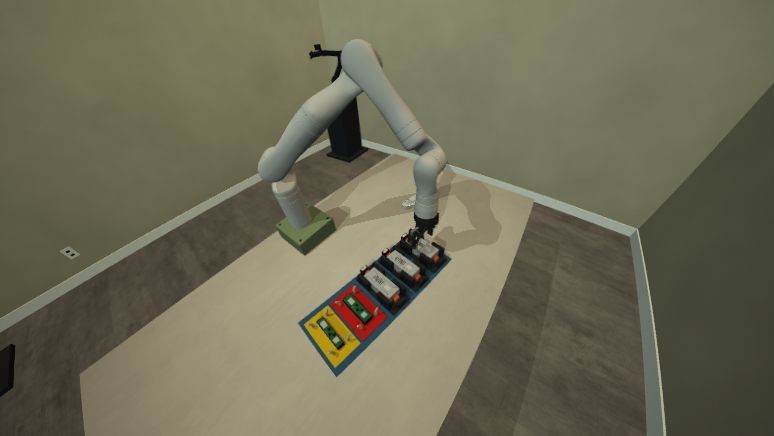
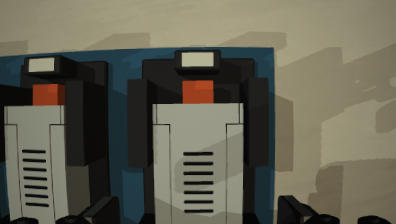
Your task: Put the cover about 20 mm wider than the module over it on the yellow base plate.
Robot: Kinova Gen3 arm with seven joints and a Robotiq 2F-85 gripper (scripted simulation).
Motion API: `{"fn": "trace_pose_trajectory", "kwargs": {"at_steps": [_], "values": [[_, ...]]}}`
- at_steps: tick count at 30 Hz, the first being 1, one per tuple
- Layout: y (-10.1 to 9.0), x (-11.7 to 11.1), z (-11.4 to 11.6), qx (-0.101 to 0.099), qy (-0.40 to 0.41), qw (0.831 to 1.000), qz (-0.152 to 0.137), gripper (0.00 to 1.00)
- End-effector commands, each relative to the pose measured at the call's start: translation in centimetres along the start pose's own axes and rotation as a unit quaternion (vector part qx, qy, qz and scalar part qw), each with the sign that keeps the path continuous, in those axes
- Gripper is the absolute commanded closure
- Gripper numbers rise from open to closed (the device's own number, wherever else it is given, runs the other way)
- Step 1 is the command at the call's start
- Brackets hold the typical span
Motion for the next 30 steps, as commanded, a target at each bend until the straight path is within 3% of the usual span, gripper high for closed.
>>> {"fn": "trace_pose_trajectory", "kwargs": {"at_steps": [1, 30], "values": [[0.1, 0.0, 0.0, 0.001, 0.0, 1.0, -0.001, 0.0], [1.6, 0.0, 0.0, 0.001, 0.0, 1.0, -0.001, 0.0]]}}
Point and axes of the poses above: the point where the finger pads meet when closed, its own y axis out along the fingers, its own z axis across the jaws, x = y × z, the point moved 7 cm from there along -y, back along the fingers, and after that the axes turned 11 degrees about -y, right-handed, at the moved point
